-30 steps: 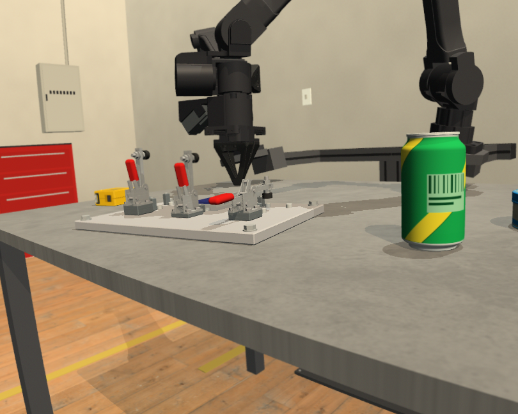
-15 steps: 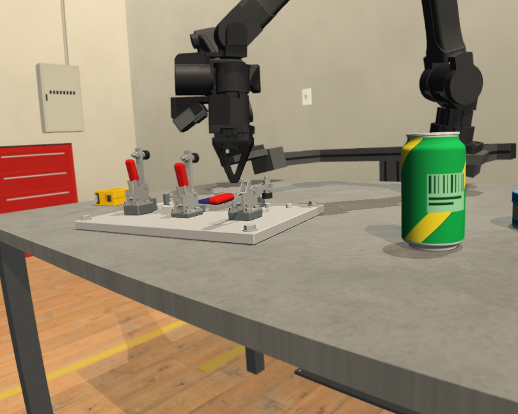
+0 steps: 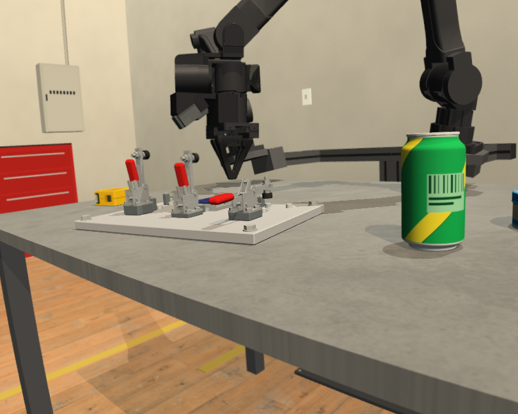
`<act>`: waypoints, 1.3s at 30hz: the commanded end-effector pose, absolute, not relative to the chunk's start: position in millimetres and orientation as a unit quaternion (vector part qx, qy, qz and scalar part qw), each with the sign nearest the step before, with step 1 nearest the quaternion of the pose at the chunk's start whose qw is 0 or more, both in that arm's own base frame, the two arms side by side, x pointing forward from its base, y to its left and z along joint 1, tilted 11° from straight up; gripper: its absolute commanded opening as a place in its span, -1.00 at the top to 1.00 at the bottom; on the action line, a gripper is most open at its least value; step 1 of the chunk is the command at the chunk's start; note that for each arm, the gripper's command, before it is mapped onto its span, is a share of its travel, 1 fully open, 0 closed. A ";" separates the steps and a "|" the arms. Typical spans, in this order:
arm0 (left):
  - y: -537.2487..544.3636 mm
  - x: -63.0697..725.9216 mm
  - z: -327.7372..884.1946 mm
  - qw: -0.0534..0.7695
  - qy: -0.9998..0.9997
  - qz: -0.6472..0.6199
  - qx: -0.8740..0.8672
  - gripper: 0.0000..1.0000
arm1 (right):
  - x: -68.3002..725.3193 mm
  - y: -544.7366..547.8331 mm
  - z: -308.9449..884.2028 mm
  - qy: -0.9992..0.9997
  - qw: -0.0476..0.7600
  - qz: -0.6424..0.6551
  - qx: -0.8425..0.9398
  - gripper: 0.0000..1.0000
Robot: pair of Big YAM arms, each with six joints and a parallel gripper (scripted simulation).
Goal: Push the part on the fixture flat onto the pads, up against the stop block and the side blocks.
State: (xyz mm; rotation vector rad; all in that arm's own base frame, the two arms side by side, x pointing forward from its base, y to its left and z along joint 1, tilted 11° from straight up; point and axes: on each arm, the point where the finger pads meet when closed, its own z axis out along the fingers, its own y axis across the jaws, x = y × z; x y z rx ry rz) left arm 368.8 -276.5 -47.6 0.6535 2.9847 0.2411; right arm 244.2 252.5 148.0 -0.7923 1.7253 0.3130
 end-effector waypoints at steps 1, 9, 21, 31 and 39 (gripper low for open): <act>-288.4 361.0 -54.6 0.040 0.991 0.083 0.098 1.00 | 246.3 253.3 147.8 0.740 0.567 0.133 -0.336 -1.00; -295.1 352.7 -56.8 0.048 0.995 0.080 -0.029 1.00 | 246.3 253.3 147.8 0.740 0.567 0.133 -0.336 -1.00; -293.7 346.3 -61.9 0.048 0.991 0.086 -0.086 1.00 | 246.3 253.3 147.8 0.740 0.567 0.133 -0.336 -1.00; -275.5 341.6 -84.4 0.041 0.990 0.093 -0.094 1.00 | 246.3 253.3 147.8 0.740 0.567 0.133 -0.336 -1.00; -278.6 349.4 -96.7 0.047 0.991 0.087 -0.094 1.00 | 246.3 253.3 147.8 0.740 0.567 0.133 -0.336 -1.00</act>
